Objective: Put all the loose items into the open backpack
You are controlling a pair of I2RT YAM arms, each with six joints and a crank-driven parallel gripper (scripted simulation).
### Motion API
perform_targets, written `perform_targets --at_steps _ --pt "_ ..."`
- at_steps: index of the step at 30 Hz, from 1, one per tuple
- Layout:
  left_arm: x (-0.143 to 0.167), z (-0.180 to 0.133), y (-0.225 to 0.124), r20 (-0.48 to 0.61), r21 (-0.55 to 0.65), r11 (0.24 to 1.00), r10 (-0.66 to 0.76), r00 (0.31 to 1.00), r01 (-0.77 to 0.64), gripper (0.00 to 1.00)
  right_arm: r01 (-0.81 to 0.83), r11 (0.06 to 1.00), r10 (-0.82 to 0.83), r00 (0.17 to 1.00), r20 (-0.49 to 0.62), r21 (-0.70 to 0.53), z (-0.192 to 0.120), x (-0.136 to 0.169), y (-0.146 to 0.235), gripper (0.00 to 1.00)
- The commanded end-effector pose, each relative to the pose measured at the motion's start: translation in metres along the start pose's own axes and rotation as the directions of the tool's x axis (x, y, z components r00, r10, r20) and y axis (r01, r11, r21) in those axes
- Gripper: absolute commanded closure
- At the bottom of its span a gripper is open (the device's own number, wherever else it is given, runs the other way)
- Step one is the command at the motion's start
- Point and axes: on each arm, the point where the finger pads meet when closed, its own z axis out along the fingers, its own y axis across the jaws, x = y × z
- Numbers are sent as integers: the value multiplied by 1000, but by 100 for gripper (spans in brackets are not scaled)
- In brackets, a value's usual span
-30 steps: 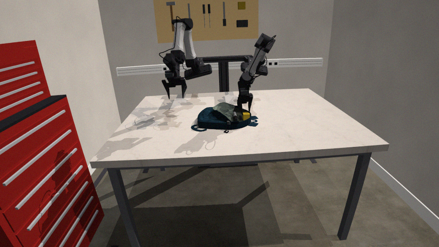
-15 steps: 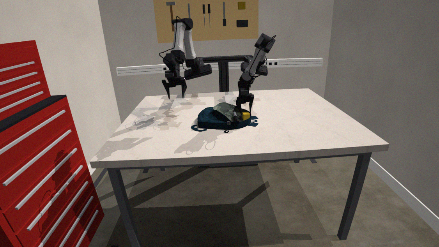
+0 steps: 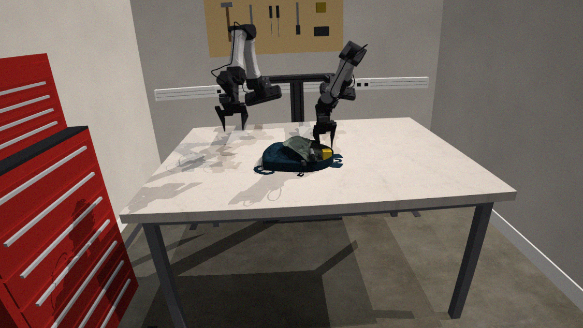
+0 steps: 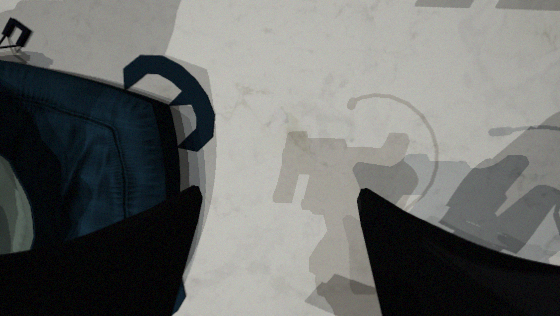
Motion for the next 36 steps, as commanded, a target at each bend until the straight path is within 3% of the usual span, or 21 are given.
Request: perform_targets --at_steps 1,15,36 --pt "-20 -10 -4 29 7 1000 -22 999 22 41 5 1000 -5 1000 19 0 -1 -7 0 10" --pt "-32 -26 -4 28 7 1000 -21 999 21 41 5 1000 -5 1000 19 0 -1 -7 0 10" --pt "-47 -21 -6 52 11 999 -33 998 32 41 5 1000 -5 1000 19 0 -1 -7 0 10"
